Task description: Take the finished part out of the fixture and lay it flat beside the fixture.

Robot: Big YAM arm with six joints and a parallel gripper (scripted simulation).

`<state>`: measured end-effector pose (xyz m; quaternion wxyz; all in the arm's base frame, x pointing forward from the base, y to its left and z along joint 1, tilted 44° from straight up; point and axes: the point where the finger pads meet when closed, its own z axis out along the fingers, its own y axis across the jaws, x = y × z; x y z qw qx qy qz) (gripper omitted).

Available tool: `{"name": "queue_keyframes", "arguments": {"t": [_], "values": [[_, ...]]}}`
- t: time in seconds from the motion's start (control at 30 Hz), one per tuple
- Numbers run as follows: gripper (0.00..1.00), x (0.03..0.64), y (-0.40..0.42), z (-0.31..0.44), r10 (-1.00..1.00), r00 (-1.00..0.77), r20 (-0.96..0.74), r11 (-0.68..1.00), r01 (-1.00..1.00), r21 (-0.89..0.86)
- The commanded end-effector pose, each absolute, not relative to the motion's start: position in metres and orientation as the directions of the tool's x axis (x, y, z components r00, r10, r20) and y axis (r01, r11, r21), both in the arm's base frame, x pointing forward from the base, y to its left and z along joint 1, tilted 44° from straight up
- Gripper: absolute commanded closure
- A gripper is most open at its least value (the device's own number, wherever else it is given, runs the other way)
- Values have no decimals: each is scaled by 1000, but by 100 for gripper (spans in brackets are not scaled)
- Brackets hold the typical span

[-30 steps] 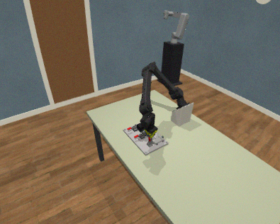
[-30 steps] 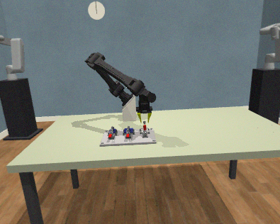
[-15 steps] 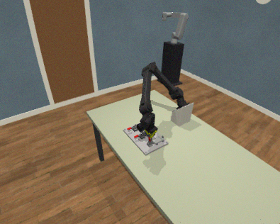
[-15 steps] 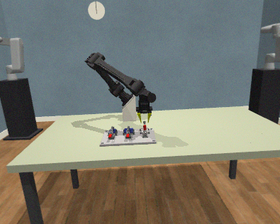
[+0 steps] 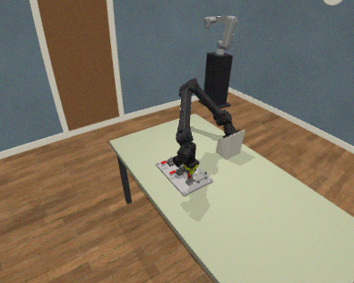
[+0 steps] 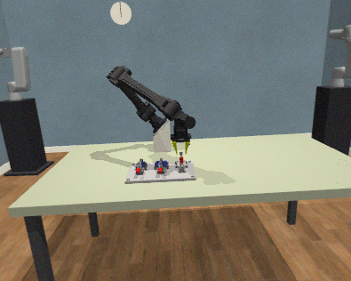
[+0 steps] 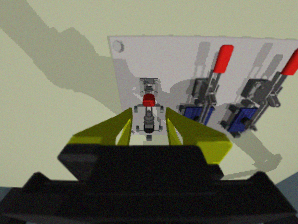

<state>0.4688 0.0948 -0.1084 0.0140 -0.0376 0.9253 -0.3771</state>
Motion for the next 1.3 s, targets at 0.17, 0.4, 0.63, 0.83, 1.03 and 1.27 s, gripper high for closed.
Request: {"name": "queue_keyframes", "arguments": {"t": [0.17,0.4,0.63,0.83,1.03,1.27], "values": [[55,485,92,-113,-56,-998,-26,719,-22,-695],[55,485,92,-113,-56,-998,-26,719,-22,-695],[55,485,92,-113,-56,-998,-26,719,-22,-695],[8,484,91,-114,-57,-998,-23,718,-25,-695],[8,482,90,-115,-61,-998,-16,717,-32,-696],[8,480,88,-116,-63,-998,-9,715,-39,-698]]}}
